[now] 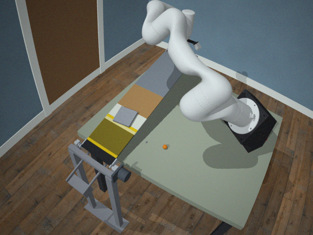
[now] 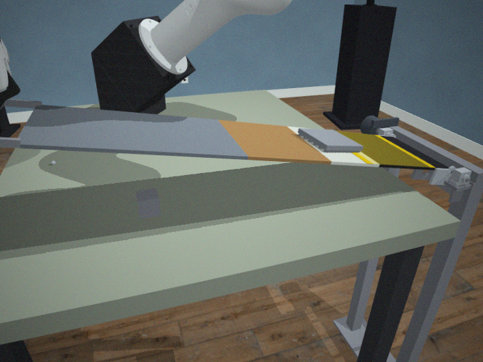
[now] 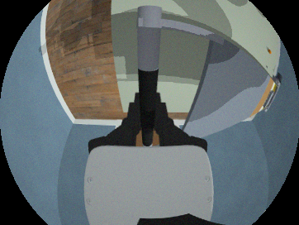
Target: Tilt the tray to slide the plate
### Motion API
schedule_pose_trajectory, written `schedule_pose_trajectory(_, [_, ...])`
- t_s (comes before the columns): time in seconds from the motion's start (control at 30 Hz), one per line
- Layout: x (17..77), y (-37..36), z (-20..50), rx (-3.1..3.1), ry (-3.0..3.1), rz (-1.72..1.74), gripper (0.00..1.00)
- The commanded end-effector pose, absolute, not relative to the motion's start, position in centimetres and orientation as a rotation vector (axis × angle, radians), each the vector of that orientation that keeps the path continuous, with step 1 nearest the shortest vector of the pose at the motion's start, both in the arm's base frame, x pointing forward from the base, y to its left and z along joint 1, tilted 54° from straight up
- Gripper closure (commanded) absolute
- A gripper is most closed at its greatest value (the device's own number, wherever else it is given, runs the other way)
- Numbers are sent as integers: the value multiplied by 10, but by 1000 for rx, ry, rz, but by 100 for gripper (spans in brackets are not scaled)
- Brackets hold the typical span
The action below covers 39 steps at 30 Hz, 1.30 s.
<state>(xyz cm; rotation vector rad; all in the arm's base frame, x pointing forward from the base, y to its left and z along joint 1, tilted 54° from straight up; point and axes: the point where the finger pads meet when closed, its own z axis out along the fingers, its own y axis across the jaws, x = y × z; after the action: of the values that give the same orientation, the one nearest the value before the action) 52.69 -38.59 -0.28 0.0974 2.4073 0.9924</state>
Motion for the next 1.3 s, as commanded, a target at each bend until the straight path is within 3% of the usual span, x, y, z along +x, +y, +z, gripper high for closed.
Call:
schedule_pose_trajectory(0.0, [509,-404,24,96,2406,989,100])
schedule_pose_trajectory(0.2, [539,-377,-17,96,2406,989,100])
schedule_pose_trajectory(0.93, [539,-376,-18,96,2406,989,100])
schedule_pose_trajectory(1.13, [511,-402,21,96,2406,989,100])
schedule_pose_trajectory(1.27, [532,-383,-8,96,2406,989,100])
